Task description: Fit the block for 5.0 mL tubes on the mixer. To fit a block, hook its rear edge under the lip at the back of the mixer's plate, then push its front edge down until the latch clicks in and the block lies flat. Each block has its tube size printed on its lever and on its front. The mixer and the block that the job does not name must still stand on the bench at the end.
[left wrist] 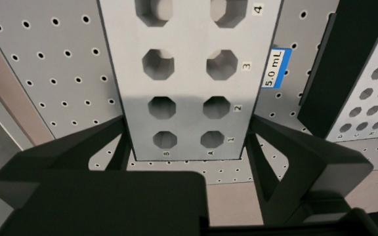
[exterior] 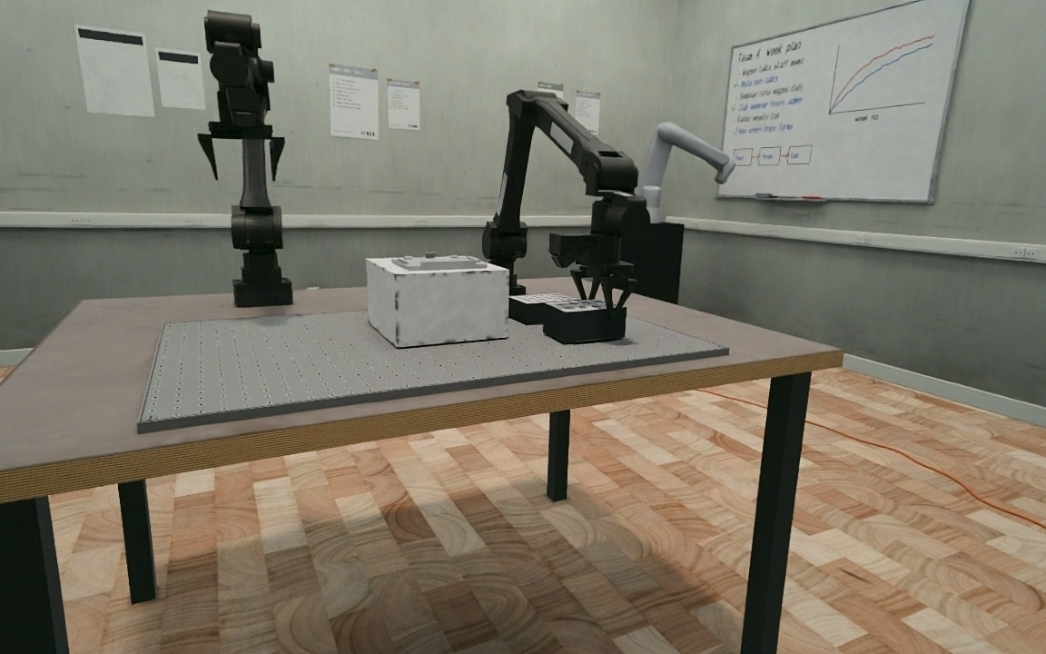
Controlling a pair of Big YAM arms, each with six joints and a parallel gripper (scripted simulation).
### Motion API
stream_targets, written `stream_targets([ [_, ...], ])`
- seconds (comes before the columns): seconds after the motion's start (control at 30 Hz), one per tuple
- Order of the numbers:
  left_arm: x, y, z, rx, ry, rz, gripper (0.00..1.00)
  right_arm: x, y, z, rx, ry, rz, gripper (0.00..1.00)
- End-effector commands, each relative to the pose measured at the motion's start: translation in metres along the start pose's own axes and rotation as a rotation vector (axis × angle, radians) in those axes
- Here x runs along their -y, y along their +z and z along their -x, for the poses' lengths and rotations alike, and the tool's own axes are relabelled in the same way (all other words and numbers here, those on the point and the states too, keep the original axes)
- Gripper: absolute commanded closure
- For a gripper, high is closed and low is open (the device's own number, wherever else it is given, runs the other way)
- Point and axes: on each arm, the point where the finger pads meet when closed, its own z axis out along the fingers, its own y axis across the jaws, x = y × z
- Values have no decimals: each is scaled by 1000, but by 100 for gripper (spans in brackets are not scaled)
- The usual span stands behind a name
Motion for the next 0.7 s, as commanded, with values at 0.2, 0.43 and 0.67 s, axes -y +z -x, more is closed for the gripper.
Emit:
stream_targets([
  [0.2, -36, -73, 8, 22, 1, 146, 100, 0, -4, 0, 6, 15, -1, 0],
  [0.43, -36, -73, 8, 22, 1, 146, 100, 1, -12, 4, 25, 15, -4, 0],
  [0.67, -34, -80, 6, 38, 2, 146, 100, 1, -18, 8, 40, 14, -6, 0],
])
